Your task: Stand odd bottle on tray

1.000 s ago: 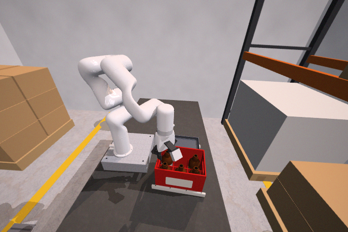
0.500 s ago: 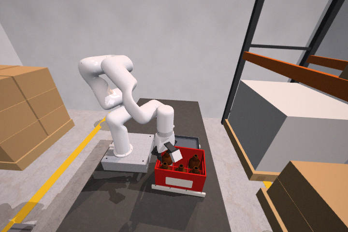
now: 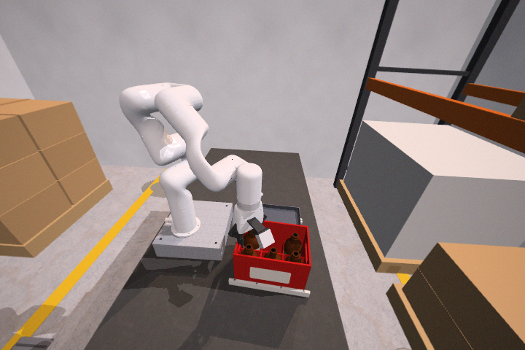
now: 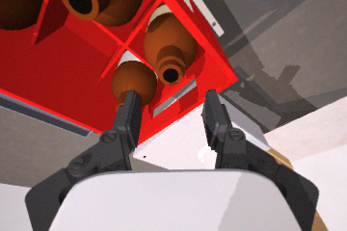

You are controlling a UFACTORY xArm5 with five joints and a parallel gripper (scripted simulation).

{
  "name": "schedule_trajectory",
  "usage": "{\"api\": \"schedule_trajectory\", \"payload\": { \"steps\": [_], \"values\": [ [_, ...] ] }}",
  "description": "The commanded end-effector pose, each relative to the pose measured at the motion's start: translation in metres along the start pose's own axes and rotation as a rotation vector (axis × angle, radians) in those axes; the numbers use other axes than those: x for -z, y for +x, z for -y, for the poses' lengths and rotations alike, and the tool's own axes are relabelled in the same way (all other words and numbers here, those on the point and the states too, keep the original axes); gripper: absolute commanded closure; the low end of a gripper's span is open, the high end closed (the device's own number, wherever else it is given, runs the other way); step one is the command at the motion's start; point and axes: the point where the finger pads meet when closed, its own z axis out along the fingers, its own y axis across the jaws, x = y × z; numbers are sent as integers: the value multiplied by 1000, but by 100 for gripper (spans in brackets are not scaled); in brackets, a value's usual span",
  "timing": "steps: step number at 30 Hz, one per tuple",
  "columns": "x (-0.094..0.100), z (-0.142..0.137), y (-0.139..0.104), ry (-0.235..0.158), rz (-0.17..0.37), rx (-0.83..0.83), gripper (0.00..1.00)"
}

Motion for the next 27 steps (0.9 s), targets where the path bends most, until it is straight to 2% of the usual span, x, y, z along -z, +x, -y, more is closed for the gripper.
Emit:
{"api": "schedule_trajectory", "payload": {
  "steps": [1, 15, 27],
  "values": [
    [-5, 1, 1, 2, -3, 0, 35],
    [-17, 0, 1, 2, -3, 0, 35],
    [-20, 0, 1, 2, -3, 0, 35]
  ]
}}
